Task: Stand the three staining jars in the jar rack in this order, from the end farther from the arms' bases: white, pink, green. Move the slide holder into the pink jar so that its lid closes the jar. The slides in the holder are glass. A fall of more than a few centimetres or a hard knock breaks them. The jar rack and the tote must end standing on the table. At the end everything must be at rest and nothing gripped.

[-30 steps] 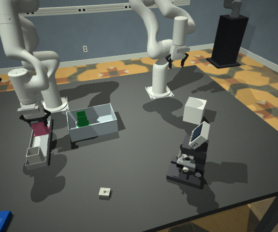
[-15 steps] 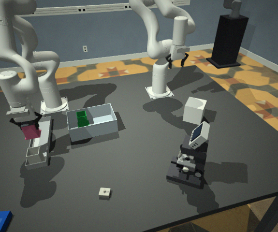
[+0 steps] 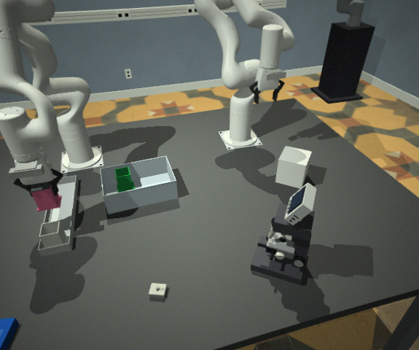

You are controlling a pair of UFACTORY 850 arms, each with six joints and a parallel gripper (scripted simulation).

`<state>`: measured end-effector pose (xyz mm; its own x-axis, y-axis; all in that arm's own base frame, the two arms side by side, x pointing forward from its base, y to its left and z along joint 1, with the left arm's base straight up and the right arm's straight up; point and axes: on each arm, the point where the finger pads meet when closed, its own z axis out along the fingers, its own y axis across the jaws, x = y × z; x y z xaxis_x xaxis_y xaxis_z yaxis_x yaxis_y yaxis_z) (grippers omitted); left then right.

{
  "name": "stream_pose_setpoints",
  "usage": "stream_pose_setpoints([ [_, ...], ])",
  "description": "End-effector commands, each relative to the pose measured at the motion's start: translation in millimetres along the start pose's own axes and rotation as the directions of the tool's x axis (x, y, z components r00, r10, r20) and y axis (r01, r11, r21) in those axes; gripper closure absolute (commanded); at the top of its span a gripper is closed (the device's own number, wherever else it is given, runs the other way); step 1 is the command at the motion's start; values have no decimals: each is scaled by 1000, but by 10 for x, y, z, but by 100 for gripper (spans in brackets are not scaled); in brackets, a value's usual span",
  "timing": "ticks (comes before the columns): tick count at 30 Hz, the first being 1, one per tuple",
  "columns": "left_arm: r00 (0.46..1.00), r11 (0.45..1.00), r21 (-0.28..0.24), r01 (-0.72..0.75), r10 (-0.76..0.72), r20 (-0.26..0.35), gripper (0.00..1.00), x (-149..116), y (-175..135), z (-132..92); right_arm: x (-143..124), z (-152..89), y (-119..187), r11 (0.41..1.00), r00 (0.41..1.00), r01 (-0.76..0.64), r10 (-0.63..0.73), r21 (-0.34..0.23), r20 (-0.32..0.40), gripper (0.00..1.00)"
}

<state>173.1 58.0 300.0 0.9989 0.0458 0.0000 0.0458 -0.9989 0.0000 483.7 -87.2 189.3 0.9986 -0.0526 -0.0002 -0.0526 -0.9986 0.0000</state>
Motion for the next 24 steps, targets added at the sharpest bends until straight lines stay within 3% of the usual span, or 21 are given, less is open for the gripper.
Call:
stream_pose_setpoints([
  [1,1000,1000,0,0,0,-1,0,5,-2,-7,9,-8,1,1000,1000,0,0,0,-2,100],
  [24,1000,1000,0,0,0,-1,0,5,-2,-7,6,58,-4,1000,1000,0,0,0,-2,100],
])
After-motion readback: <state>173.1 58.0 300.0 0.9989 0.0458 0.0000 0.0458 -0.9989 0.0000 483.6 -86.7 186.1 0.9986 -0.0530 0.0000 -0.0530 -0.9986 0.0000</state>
